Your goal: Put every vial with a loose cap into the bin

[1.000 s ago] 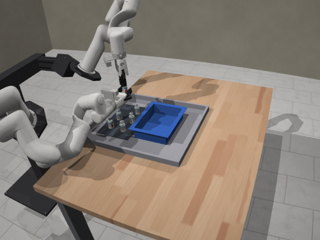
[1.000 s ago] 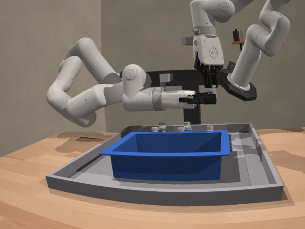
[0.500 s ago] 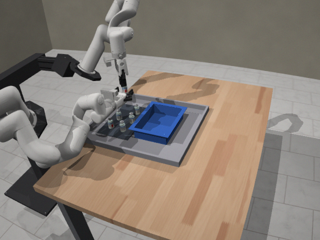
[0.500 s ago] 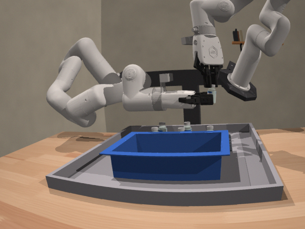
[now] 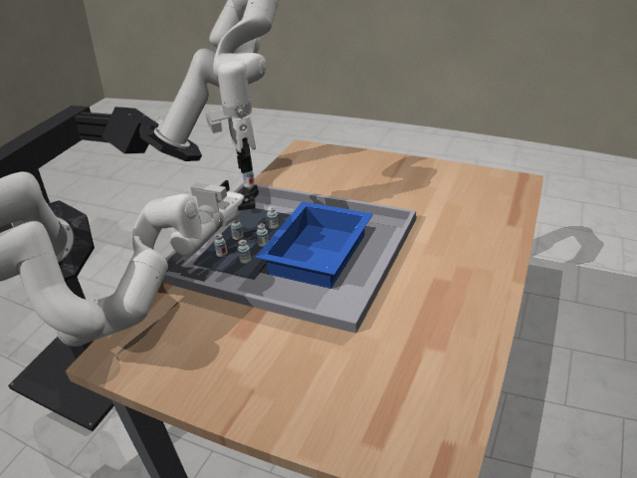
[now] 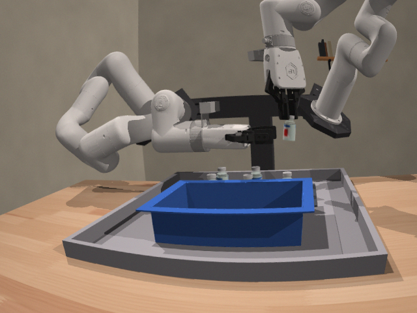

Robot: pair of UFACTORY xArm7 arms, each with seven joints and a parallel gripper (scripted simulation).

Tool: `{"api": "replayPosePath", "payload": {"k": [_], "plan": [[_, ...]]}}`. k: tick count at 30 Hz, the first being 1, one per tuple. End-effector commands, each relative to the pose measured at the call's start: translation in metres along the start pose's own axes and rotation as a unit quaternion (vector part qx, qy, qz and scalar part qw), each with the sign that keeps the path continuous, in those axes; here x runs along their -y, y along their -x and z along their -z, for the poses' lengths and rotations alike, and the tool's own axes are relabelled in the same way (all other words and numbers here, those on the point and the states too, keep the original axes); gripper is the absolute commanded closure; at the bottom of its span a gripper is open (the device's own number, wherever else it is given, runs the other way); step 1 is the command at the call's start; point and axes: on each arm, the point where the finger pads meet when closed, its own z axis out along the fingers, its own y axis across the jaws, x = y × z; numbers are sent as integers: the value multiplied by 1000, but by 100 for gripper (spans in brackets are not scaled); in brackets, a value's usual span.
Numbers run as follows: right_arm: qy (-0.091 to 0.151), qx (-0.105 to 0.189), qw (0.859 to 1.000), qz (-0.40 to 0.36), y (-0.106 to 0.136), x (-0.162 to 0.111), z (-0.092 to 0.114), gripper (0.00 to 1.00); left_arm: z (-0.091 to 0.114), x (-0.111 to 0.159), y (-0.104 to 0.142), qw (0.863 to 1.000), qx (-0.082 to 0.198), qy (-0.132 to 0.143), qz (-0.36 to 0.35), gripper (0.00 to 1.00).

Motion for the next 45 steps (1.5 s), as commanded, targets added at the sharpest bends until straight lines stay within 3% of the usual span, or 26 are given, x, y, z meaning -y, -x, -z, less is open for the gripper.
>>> {"api": "replayPosePath", "payload": {"k": [1,15,17,18,32,34,35,45], "plan": [[0,-2,1000,1,-3,0,-4,0,1,1,0,1000,0,-2,0,77],[0,-2,1000,1,-4,0,43,0,1,1,0,1000,0,-2,0,77],[0,-2,1000,1,-4,0,43,0,1,1,0,1000,0,-2,0,77],[0,-2,1000,1,-3,0,33,0,1,1,0,1000,0,-2,0,77],[1,-3,1000,1,-3,1,77,0,1,1,-1,1000,0,-2,0,77],[1,-3,1000,1,-3,1,77,0,1,1,-1,1000,0,-2,0,77],[0,-3,1000,1,-3,1,65,0,1,1,-1,1000,0,-2,0,77],[0,-3,1000,1,-3,0,73,0,1,1,0,1000,0,-2,0,77]]}}
